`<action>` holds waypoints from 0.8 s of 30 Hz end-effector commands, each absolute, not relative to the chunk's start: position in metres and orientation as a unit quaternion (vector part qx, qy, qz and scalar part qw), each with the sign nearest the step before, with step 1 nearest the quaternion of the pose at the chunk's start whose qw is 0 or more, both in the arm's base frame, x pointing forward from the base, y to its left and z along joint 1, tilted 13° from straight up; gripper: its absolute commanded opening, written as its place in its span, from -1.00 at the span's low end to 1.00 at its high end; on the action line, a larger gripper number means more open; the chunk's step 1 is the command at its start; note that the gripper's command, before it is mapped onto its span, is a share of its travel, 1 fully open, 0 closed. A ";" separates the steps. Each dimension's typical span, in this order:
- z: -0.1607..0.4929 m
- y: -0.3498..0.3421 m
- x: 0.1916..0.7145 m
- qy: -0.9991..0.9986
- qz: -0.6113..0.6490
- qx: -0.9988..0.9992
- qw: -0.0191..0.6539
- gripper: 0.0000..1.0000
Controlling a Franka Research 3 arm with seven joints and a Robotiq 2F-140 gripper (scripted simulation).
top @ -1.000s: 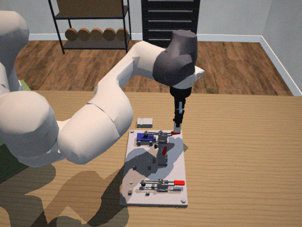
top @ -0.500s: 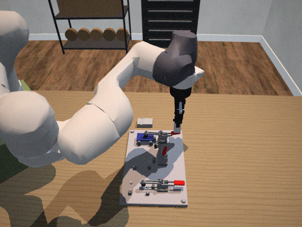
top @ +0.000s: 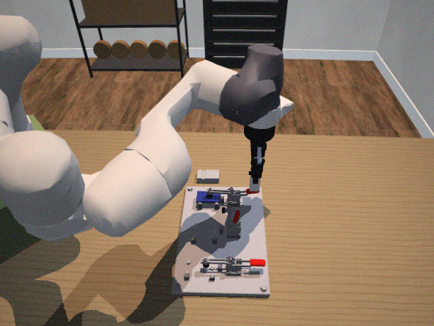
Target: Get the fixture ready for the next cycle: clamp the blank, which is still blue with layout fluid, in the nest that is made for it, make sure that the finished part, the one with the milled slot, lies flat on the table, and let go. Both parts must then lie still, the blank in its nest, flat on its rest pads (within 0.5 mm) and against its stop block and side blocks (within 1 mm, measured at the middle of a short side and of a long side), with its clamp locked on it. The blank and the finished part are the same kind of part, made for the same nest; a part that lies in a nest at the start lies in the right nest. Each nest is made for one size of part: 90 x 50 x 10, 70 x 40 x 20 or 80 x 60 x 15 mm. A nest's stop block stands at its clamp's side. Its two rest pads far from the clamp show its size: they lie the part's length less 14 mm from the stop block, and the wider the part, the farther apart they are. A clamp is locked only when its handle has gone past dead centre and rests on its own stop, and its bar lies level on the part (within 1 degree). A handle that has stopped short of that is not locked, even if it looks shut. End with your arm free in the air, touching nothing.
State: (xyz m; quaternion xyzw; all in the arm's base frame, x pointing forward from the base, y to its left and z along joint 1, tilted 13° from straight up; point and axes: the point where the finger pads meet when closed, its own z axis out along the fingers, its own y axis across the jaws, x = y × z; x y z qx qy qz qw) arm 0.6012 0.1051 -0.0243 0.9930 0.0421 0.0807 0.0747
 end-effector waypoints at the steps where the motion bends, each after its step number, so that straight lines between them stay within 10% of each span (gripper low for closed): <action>1: -0.025 0.105 0.602 0.043 0.081 0.993 0.074 -1.00; 24: -0.029 0.104 0.602 0.043 0.081 0.993 0.074 -1.00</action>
